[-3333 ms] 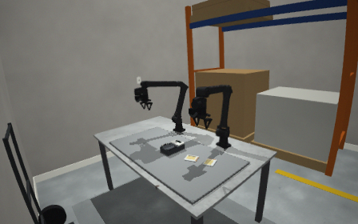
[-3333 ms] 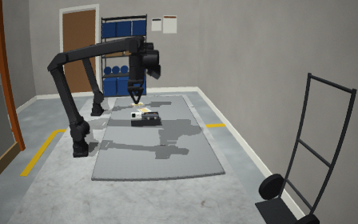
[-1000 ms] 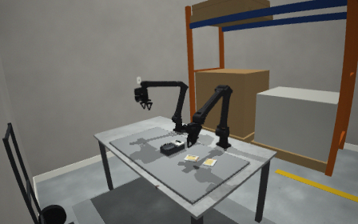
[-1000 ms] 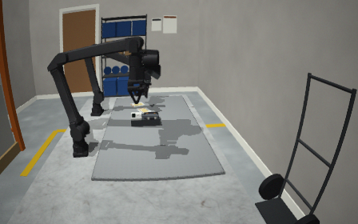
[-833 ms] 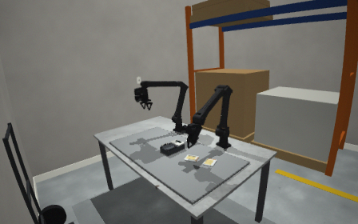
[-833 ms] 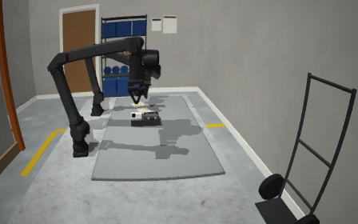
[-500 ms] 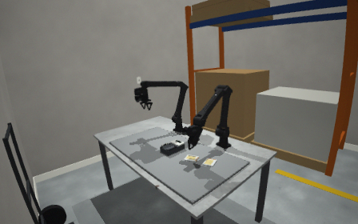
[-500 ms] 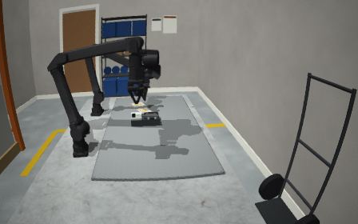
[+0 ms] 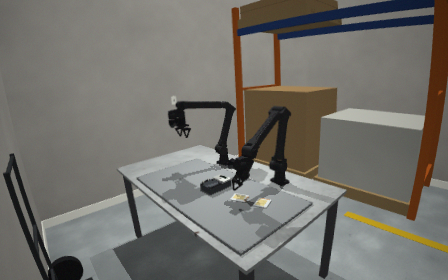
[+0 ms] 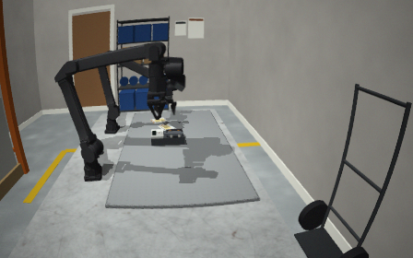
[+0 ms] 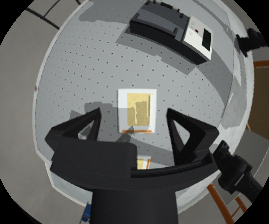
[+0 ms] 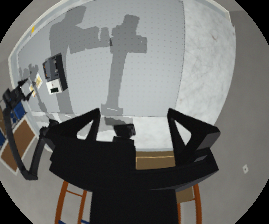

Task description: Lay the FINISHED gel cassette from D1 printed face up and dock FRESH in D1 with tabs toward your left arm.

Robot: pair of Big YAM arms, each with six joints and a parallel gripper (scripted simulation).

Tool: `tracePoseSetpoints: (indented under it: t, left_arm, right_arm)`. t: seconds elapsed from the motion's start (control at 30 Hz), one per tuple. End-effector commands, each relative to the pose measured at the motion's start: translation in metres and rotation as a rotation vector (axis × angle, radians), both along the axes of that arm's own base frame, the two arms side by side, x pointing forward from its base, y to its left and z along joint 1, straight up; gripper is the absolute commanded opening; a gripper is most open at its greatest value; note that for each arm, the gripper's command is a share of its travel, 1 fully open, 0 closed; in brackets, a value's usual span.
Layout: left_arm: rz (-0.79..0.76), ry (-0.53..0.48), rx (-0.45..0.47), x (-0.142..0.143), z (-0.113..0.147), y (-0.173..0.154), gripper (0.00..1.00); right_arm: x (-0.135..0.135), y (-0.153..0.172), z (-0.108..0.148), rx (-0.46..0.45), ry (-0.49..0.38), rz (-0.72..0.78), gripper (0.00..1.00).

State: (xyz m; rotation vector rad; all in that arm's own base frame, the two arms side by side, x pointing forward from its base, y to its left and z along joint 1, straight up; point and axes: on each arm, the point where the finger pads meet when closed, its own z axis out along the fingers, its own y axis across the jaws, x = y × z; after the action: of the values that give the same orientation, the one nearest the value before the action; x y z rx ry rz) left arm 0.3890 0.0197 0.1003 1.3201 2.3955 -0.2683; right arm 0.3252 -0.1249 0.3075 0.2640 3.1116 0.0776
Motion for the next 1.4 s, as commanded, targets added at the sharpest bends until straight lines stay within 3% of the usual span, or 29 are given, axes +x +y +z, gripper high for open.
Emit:
tracePoseSetpoints:
  t: [0.0, 1.37]
  left_arm:
    - [0.000, -0.002, 0.000, 0.001, 0.003, 0.000, 0.98]
    - [-0.006, 0.027, -0.013, 0.002, -0.013, 0.000, 0.98]
  right_arm:
    - [0.010, -0.005, 0.018, -0.005, -0.018, 0.006, 1.00]
    - [0.010, -0.005, 0.018, -0.005, -0.018, 0.006, 1.00]
